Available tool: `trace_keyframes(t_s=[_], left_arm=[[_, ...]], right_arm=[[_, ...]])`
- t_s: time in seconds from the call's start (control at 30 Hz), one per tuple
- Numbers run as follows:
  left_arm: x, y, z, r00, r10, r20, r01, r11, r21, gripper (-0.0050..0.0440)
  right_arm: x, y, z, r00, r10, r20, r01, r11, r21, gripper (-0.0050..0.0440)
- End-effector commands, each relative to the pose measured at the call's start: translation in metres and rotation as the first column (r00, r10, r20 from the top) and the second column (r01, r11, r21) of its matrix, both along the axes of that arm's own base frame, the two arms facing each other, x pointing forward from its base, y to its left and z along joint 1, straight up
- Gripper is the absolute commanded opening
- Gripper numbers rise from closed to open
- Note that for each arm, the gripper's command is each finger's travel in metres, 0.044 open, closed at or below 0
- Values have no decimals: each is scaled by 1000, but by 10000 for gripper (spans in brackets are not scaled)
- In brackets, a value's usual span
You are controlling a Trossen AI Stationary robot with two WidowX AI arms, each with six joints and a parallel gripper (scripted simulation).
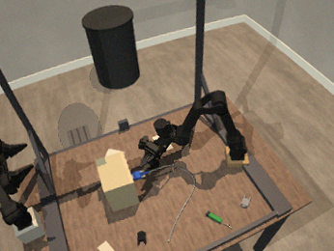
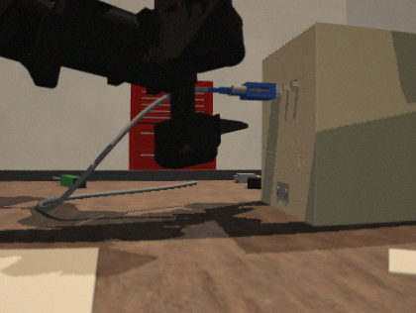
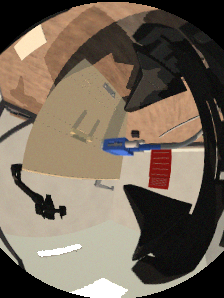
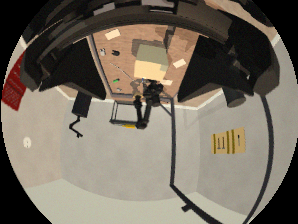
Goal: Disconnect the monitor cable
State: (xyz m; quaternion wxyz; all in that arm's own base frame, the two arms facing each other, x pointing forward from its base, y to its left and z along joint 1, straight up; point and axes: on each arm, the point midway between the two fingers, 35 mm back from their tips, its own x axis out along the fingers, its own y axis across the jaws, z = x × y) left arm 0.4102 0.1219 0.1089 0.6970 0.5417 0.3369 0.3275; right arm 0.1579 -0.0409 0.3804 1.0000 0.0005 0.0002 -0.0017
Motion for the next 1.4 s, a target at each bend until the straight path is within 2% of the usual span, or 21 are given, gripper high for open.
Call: trace_keyframes(t_s=[0.0, 0.23, 0.3, 0.67, 1.0, 1.37], left_arm=[[-2, -1, 4, 1000, 12, -5, -12, 999, 37, 440], [-2, -1, 4, 1000, 12, -5, -12, 999, 37, 272], [-2, -1, 4, 1000, 12, -5, -12, 999, 37, 272], [-2, -1, 4, 1000, 12, -5, -12, 999, 37, 8], [-2, -1, 4, 1000, 12, -4, -12, 999, 33, 0], [-2, -1, 6, 999, 12, 33, -10, 998, -61, 0]], right_arm=[[0, 1, 3, 1000, 3, 2, -3, 1000, -7, 440], [0, 1, 3, 1000, 3, 2, -3, 1000, -7, 440], [0, 1, 3, 1000, 3, 2, -3, 1000, -7, 440], [0, 1, 3, 1000, 3, 2, -3, 1000, -7, 440], [0, 1, 3, 1000, 3, 2, -3, 1000, -7, 440], [0, 1, 3, 1000, 3, 2, -3, 1000, -7, 440]])
